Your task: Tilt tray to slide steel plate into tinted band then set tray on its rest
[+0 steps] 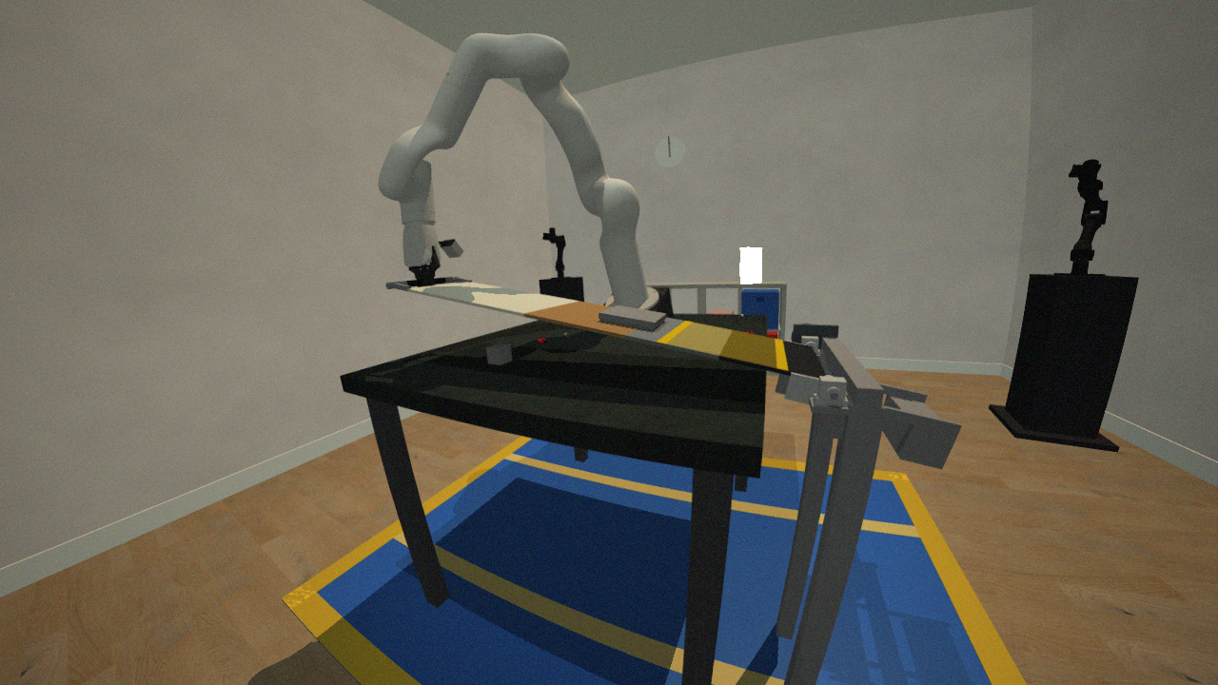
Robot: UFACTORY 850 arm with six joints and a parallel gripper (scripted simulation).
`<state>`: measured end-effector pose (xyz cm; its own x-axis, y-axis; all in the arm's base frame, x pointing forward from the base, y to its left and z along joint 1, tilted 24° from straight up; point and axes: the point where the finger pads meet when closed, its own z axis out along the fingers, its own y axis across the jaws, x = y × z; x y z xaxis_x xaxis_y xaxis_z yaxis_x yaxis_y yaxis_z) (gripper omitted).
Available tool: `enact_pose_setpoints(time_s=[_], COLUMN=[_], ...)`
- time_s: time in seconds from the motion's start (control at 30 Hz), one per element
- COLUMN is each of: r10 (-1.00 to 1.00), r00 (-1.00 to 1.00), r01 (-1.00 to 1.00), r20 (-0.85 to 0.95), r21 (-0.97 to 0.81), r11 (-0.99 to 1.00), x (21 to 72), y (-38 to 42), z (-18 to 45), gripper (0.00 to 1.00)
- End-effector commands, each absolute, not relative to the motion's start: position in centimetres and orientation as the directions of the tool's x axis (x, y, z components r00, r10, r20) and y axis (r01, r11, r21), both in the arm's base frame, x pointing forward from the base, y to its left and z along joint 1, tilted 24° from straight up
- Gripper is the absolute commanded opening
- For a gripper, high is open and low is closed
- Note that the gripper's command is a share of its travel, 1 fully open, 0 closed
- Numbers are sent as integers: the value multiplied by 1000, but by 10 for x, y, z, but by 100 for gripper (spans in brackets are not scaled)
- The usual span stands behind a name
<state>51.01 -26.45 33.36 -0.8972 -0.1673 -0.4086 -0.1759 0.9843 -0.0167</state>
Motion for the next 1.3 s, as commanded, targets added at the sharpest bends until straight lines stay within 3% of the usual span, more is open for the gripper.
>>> enact_pose_setpoints(time_s=[0.0,0.43,0.63,0.83,1.27], r10=[-168,-168,-168,-168,-168], r00=[-896,-896,-896,-896,-896], r01=[-176,-176,-176,-176,-176], r20=[-410,-410,-410,-410,-410], r21=[-17,-17,-17,-17,-17], r11=[984,984,984,984,984], x=[512,513,479,512,514], y=[-265,-266,-253,-265,-266], z=[332,329,400,332,328], gripper=[0,0,0,0,0])
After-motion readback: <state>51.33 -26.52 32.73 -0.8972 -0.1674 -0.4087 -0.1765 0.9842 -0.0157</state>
